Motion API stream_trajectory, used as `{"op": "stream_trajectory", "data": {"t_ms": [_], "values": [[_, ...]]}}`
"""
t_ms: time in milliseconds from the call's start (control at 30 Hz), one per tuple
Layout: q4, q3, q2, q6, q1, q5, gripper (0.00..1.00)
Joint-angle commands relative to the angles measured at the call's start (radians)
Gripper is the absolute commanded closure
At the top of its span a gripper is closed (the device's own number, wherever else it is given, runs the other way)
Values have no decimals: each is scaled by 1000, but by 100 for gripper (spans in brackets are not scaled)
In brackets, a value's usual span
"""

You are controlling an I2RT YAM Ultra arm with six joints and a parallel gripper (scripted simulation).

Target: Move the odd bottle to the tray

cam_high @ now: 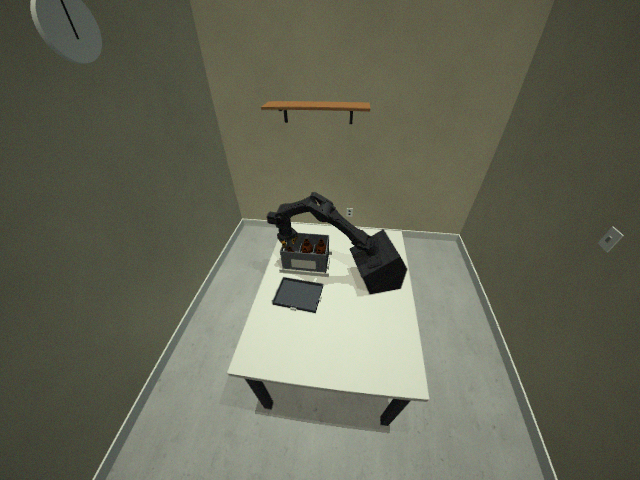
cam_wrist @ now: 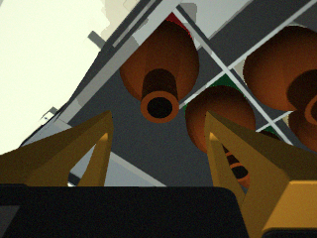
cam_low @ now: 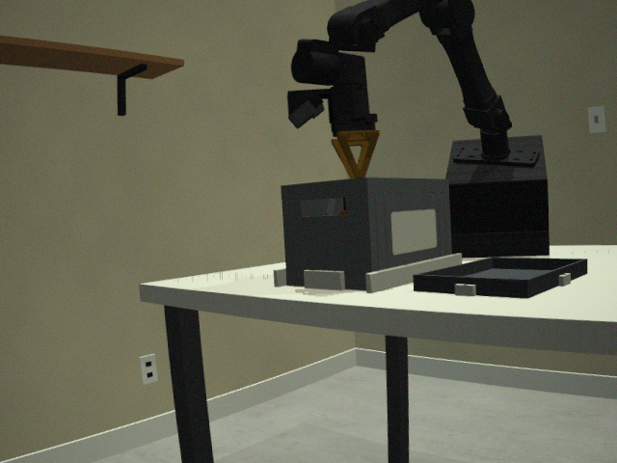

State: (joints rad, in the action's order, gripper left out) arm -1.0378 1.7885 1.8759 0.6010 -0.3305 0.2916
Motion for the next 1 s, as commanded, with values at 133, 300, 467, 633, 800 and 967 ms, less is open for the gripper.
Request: {"op": "stream_trajectory", "data": {"t_ms": [133, 300, 467, 633, 800, 967], "values": [[-7, 39, -13, -4, -16, -12, 39], [-7, 39, -13, -4, -16, -12, 39], [-4, 38, -11, -4, -16, -12, 39], [13, 37, -3, -2, -16, -12, 39], [22, 33, 10, 1, -12, -12, 39], [31, 29, 13, 6, -4, -13, 39]]}}
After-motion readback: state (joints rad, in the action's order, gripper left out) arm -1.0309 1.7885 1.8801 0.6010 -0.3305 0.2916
